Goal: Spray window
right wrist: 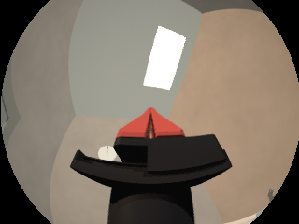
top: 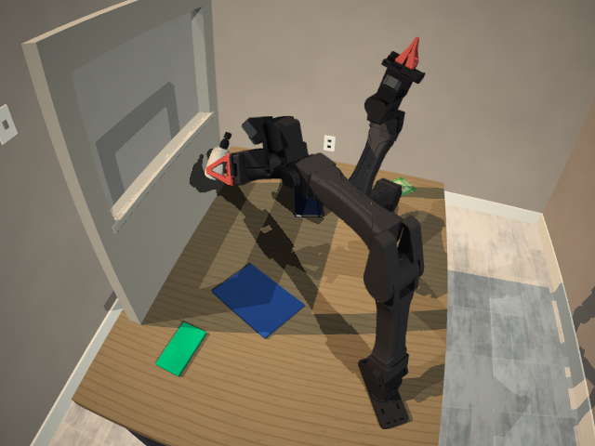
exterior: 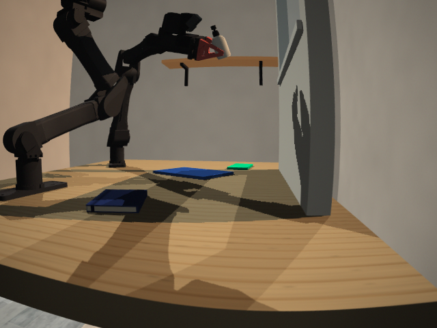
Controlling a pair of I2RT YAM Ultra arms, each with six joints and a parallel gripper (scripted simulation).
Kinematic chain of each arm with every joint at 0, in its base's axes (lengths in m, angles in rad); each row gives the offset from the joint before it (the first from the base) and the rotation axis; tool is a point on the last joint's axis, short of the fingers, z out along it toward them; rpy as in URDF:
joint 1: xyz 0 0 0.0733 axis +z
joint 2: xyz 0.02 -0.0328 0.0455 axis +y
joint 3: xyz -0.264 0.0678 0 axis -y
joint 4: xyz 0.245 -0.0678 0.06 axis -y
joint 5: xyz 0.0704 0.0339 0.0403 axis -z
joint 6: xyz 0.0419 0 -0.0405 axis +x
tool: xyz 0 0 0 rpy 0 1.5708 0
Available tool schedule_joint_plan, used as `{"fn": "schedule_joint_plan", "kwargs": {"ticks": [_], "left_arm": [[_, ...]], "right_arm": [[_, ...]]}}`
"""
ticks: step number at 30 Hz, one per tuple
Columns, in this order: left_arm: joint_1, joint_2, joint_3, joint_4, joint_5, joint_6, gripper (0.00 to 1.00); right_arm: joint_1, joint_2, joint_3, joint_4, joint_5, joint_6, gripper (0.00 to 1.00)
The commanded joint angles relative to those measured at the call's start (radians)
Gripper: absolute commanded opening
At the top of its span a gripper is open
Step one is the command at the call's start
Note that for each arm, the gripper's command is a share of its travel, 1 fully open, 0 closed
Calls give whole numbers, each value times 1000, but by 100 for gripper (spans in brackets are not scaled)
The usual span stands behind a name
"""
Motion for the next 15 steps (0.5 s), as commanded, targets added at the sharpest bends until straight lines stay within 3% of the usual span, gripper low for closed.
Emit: {"fn": "schedule_joint_plan", "kwargs": {"ticks": [1,8,9,15], "left_arm": [[-2,-19,39,23,0,2,0],[-2,-19,39,23,0,2,0],[-2,-19,39,23,0,2,0],[-2,-19,39,23,0,2,0]], "right_arm": [[71,44,-1,-72,-31,5,0],[187,72,-34,-136,-59,2,0],[242,87,24,-132,-34,-33,0],[393,122,30,-205,-72,-32,0]]}}
